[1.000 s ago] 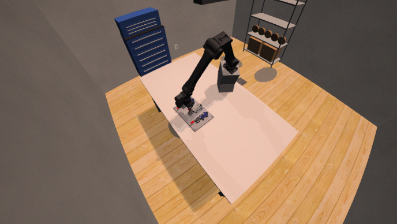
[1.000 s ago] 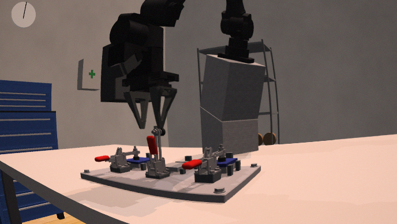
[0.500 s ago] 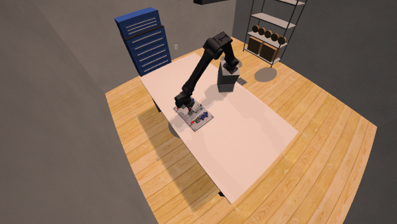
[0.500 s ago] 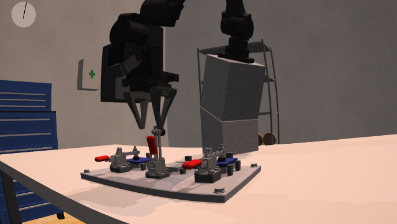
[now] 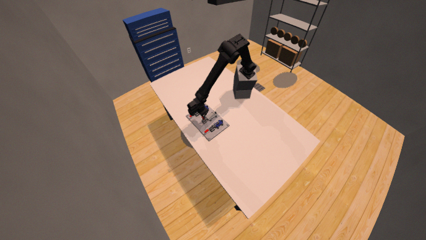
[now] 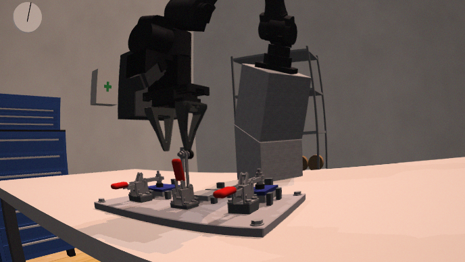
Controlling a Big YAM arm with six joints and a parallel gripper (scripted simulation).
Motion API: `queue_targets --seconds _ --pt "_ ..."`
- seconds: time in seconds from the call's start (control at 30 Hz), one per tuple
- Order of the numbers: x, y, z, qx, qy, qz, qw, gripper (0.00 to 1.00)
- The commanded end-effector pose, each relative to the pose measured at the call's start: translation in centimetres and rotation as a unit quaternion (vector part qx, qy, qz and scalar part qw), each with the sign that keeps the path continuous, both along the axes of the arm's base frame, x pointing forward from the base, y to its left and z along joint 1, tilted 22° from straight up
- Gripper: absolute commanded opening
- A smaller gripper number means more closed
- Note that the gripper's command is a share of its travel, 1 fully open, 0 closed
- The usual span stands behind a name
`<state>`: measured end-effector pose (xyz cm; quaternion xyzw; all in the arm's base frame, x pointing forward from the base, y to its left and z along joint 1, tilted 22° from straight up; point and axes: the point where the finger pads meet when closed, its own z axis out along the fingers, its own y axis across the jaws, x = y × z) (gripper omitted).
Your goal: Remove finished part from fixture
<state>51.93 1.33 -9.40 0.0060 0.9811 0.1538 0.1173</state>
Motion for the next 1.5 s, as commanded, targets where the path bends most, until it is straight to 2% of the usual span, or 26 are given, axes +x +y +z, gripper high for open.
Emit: queue_targets --seconds 0.0,0.03,1.0,1.13,1.23,1.47 --pt "1.8 0.2 0.6 -0.004 -0.019 0.01 1.0 0.45" --pt "1.8 0.2 0.6 -0.004 -0.019 0.01 1.0 0.92" --pt "1.9 0.2 0.6 -0.004 -0.02 0.007 1.0 0.92" --pt "0.6 0.3 0.3 -0.003 -0.014 0.007 1.0 0.92" --pt "0.5 0.2 1.1 -0.004 -0.022 0.007 1.0 0.92" --pt "-1.1 0.1 0.6 -0.004 -0.022 0.006 1.0 0.92"
